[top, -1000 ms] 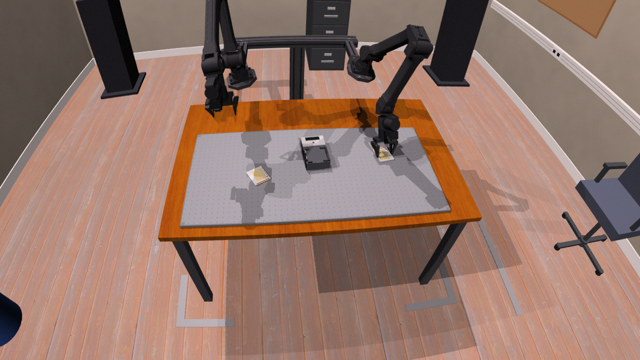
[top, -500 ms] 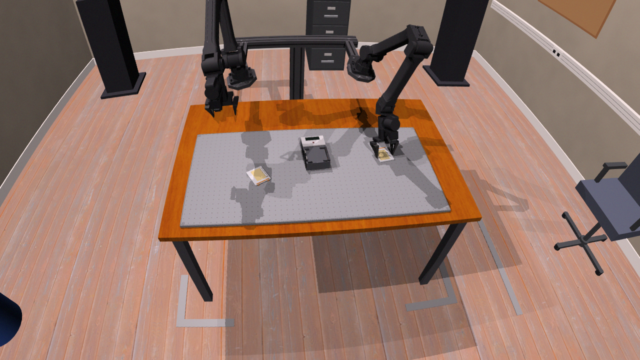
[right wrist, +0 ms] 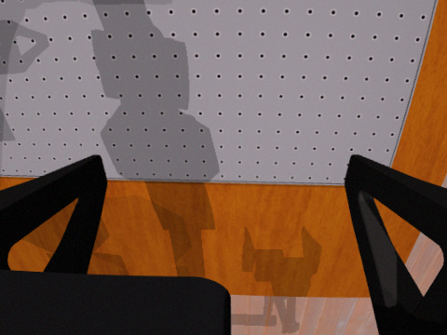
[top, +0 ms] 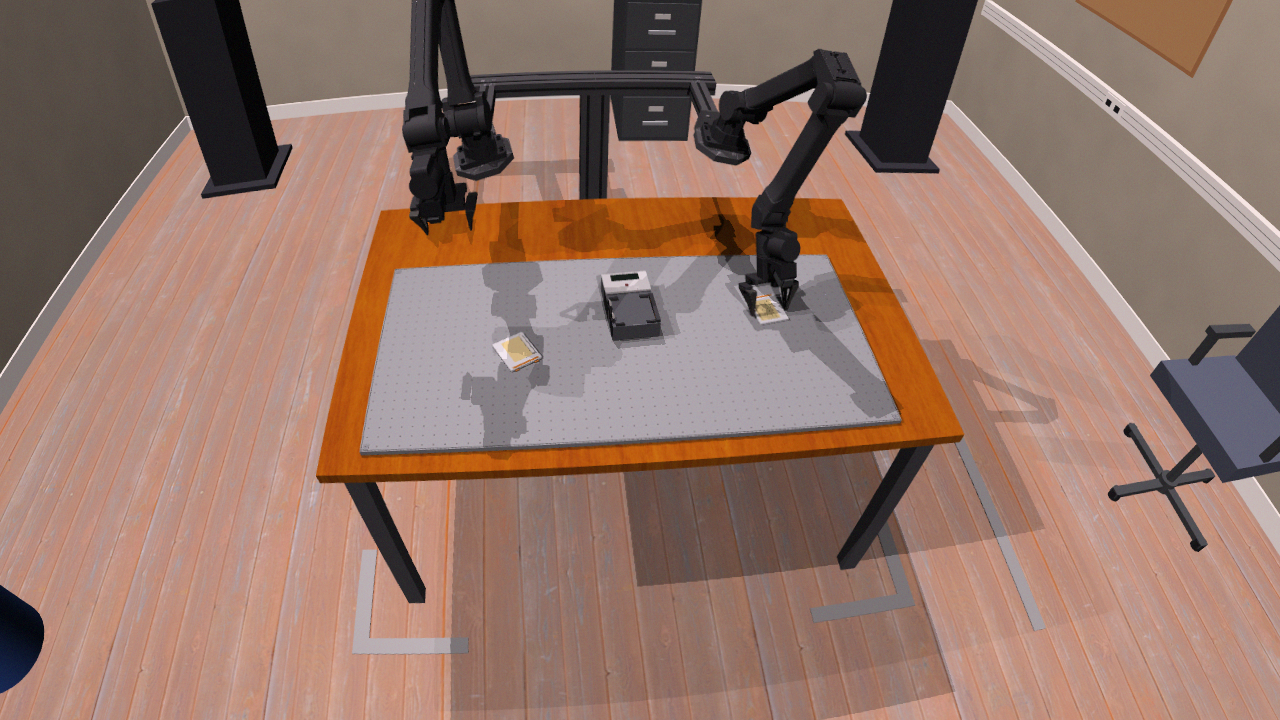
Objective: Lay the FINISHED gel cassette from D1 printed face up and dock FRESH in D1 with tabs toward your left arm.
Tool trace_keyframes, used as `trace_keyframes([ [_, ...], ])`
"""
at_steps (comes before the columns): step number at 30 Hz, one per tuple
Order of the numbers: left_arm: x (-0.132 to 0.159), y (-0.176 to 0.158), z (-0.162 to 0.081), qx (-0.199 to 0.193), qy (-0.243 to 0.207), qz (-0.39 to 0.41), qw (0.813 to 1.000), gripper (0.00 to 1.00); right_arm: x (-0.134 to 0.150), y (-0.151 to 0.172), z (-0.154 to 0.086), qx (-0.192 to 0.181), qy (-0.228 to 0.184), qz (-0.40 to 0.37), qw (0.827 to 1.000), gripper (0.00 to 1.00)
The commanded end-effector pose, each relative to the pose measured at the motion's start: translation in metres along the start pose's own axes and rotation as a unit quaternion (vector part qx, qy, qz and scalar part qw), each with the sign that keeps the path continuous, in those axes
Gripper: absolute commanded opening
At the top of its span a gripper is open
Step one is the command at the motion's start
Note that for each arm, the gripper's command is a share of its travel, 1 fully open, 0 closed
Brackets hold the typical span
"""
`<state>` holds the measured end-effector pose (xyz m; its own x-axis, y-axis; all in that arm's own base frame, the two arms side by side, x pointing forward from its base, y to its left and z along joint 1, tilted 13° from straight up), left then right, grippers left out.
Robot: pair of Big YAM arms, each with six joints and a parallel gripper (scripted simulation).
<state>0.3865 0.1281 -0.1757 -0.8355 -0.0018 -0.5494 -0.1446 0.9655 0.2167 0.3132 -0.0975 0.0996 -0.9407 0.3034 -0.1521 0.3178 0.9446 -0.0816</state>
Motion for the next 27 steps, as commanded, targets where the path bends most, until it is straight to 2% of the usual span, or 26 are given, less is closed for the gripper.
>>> trace_keyframes([
  [1,-0.0021,0.0002,-0.0009,0.000,-0.002,0.000,1.000,0.98,-0.0216,-0.0008,-0.0138,-0.003,-0.015,-0.004,1.000,1.00],
  [27,-0.0021,0.0002,-0.0089,0.000,-0.002,0.000,1.000,0.98,-0.0216,-0.0008,-0.0138,-0.003,-0.015,-0.004,1.000,1.00],
])
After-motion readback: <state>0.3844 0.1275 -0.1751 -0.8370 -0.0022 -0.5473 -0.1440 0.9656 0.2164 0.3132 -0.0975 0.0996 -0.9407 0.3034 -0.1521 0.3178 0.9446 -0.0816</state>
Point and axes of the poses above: on each arm, the point where the finger pads meet when closed, its own z axis out along the fingers, its own y axis across the jaws, x = y × z, the point moved 3 cm from there along -z, back along the fingers, and after that the axes turned 7 degrees about z, right-handed, at the moved point
